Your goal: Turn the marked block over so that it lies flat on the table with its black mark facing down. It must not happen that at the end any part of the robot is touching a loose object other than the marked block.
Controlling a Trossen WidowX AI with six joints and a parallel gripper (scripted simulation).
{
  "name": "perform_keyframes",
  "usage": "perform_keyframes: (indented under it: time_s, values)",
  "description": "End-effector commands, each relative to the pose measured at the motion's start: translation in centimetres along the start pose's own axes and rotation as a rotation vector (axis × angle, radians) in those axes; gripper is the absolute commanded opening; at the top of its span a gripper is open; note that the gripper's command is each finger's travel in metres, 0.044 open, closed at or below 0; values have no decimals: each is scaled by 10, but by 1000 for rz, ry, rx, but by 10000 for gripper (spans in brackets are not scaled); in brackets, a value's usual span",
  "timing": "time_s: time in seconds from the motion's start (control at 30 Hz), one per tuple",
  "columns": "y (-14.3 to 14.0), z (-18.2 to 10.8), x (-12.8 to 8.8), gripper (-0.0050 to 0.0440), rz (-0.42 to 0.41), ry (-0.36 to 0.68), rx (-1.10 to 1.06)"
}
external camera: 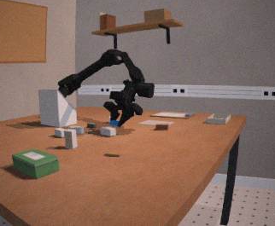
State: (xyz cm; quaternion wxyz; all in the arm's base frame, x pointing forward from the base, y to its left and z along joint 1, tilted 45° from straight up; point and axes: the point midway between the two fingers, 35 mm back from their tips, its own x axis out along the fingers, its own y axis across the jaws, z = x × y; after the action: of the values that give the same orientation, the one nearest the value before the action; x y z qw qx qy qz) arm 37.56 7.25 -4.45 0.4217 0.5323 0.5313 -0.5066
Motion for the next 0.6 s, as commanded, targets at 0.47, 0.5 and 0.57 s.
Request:
perform_keyframes:
  time_s: [0.47,0.5,0.57]
  values:
    - [2,6,3,-50,0,-401,8]
    - [2,6,3,-50,0,-401,8]
    - [2,6,3,-50,0,-401,8]
